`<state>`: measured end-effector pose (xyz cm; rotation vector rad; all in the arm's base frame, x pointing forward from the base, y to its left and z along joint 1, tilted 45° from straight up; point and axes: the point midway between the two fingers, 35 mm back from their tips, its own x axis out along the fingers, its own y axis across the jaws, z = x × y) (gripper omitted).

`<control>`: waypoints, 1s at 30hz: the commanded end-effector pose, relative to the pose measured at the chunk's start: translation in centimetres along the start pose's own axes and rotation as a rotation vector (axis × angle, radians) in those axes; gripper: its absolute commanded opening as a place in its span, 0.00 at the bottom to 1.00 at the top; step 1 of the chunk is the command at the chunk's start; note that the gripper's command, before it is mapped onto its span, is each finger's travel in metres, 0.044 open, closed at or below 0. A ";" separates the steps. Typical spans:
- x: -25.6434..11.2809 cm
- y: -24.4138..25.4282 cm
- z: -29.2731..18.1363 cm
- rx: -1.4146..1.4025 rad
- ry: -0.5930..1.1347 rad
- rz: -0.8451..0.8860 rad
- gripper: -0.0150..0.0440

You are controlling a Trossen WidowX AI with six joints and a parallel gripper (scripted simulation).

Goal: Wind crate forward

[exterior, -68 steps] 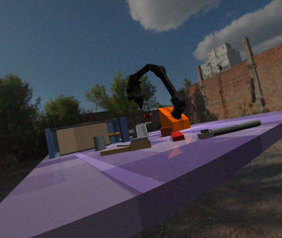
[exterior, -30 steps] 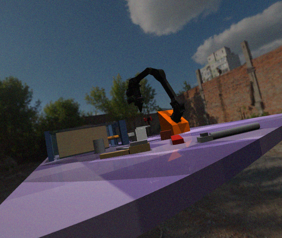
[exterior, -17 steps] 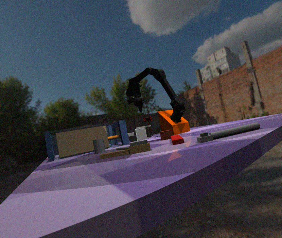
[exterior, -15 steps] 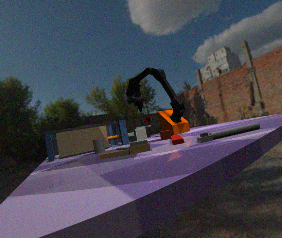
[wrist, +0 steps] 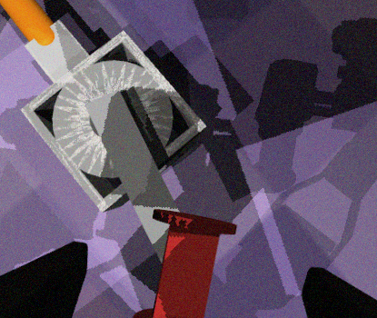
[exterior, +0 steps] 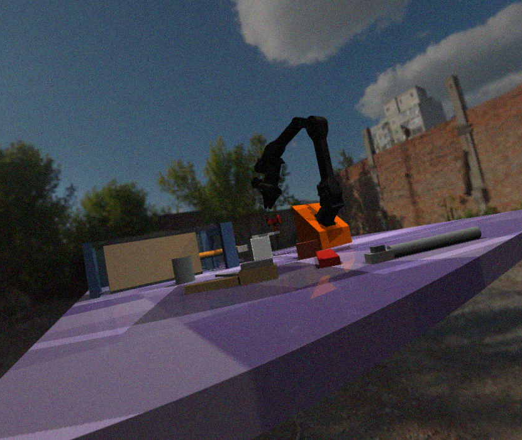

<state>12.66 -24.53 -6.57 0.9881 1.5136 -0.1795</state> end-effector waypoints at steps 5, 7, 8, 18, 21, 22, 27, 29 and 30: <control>0.2 0.0 -0.6 0.065 -0.061 -0.002 1.00; 0.3 0.0 -0.6 0.065 -0.061 -0.003 1.00; 0.3 0.0 -0.6 0.065 -0.062 -0.003 1.00; 1.7 -0.1 -1.0 0.066 -0.063 -0.004 1.00; 2.2 -0.1 -1.1 0.067 -0.063 -0.005 1.00; 2.4 -0.1 -1.1 0.067 -0.063 -0.005 1.00; 3.2 -0.2 -1.4 0.067 -0.064 -0.006 1.00; 3.5 -0.2 -1.5 0.068 -0.064 -0.007 1.00; 3.6 -0.2 -1.6 0.068 -0.064 -0.007 1.00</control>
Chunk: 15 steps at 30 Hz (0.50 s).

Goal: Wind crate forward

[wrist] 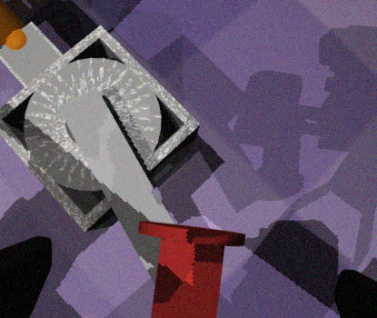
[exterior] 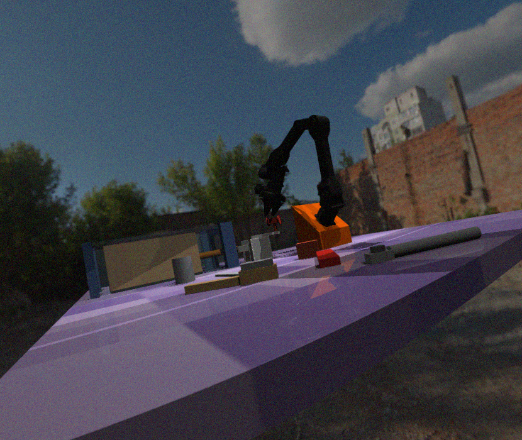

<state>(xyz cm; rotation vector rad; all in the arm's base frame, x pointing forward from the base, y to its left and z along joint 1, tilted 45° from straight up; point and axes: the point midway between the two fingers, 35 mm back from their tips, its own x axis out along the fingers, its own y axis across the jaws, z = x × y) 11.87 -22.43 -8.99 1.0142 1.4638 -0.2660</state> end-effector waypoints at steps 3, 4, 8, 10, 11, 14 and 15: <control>1.1 0.1 -0.5 0.006 -0.001 0.004 1.00; 1.2 0.1 -0.5 0.006 -0.001 0.004 1.00; 1.8 0.1 -0.8 0.006 -0.001 0.003 1.00; 2.1 0.1 -1.0 0.006 -0.002 0.003 1.00; 2.2 0.1 -1.1 0.007 -0.002 0.003 1.00; 2.6 0.1 -1.3 0.007 -0.002 0.002 1.00; 2.8 0.1 -1.4 0.007 -0.002 0.002 1.00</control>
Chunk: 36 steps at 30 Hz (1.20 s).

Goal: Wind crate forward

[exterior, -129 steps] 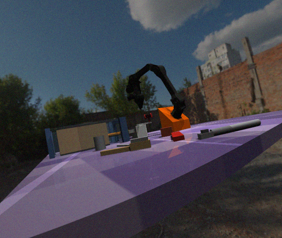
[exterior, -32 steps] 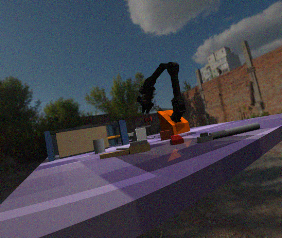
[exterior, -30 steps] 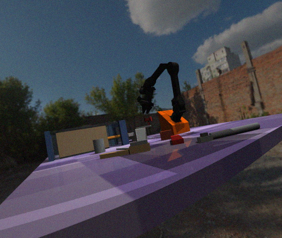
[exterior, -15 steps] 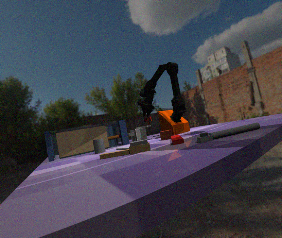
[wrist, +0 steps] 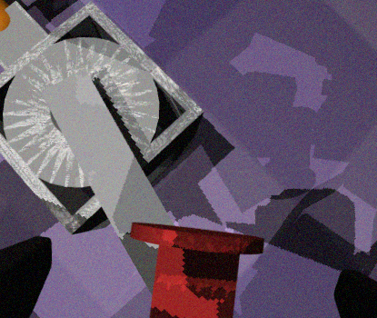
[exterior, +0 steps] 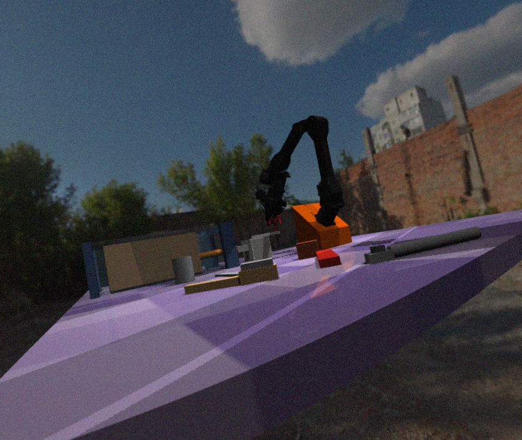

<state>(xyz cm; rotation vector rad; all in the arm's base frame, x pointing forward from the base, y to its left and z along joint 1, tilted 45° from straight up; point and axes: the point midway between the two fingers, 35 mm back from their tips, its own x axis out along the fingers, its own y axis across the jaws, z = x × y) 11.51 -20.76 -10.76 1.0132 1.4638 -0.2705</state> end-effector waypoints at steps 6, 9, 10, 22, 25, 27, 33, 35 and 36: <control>1.4 0.2 -0.8 0.006 -0.001 0.004 1.00; 1.7 0.2 -1.0 0.006 -0.001 0.003 1.00; 1.7 0.2 -1.0 0.006 -0.001 0.003 1.00; 1.4 0.1 -0.9 0.002 0.001 -0.001 0.51; 1.4 0.1 -0.9 0.002 0.001 -0.001 0.38; 1.4 0.1 -0.9 0.002 0.001 -0.001 0.29; 1.4 0.1 -0.9 0.002 0.001 -0.001 0.25; 1.4 0.1 -0.9 0.002 0.001 -0.001 0.25; 1.6 0.1 -0.9 0.004 0.000 0.001 0.25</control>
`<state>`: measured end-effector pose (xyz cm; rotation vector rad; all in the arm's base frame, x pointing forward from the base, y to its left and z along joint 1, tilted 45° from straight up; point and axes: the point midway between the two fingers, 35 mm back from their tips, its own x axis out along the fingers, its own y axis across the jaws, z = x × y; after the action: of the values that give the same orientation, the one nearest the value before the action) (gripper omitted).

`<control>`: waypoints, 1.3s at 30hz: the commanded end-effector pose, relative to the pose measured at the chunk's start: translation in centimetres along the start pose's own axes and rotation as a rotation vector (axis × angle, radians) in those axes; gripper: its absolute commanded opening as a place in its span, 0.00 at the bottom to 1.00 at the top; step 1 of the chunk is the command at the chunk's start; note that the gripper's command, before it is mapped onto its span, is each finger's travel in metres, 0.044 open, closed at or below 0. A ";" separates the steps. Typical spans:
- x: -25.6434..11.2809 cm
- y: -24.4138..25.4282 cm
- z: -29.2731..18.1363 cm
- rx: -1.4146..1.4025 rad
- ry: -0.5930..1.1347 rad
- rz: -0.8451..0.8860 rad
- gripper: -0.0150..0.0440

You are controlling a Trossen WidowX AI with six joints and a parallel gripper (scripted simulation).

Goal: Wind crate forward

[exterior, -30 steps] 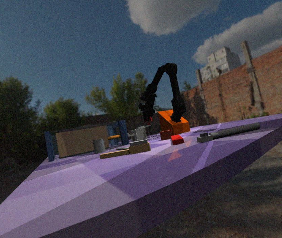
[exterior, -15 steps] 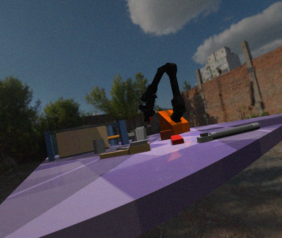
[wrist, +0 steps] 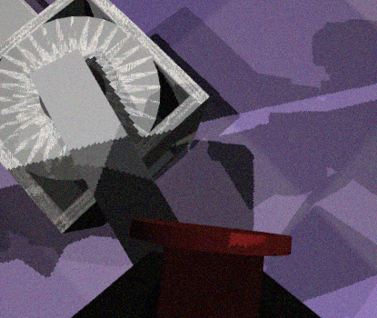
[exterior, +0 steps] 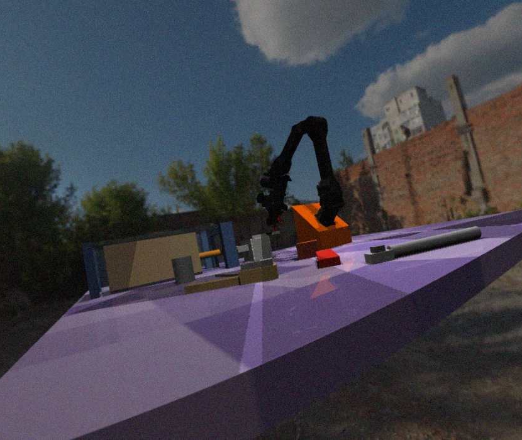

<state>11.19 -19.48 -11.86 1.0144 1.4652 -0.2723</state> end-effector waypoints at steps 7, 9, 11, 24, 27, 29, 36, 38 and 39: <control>0.3 0.0 -0.1 0.004 -0.002 0.004 0.25; 0.3 -0.1 0.0 0.004 -0.002 0.004 0.25; 0.3 -0.1 0.0 0.004 -0.002 0.004 0.25; 0.7 -1.1 0.9 0.004 -0.003 0.003 0.25; 0.8 -1.4 1.1 0.004 -0.003 0.003 0.25; 0.9 -1.6 1.3 0.004 -0.004 0.003 0.25; 1.3 -2.2 2.2 0.004 -0.004 0.003 0.25; 1.6 -2.6 2.9 0.004 -0.005 0.002 0.25; 1.8 -2.9 3.3 0.003 -0.006 0.002 0.25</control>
<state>11.20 -21.78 -14.11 1.0277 1.4638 -0.2785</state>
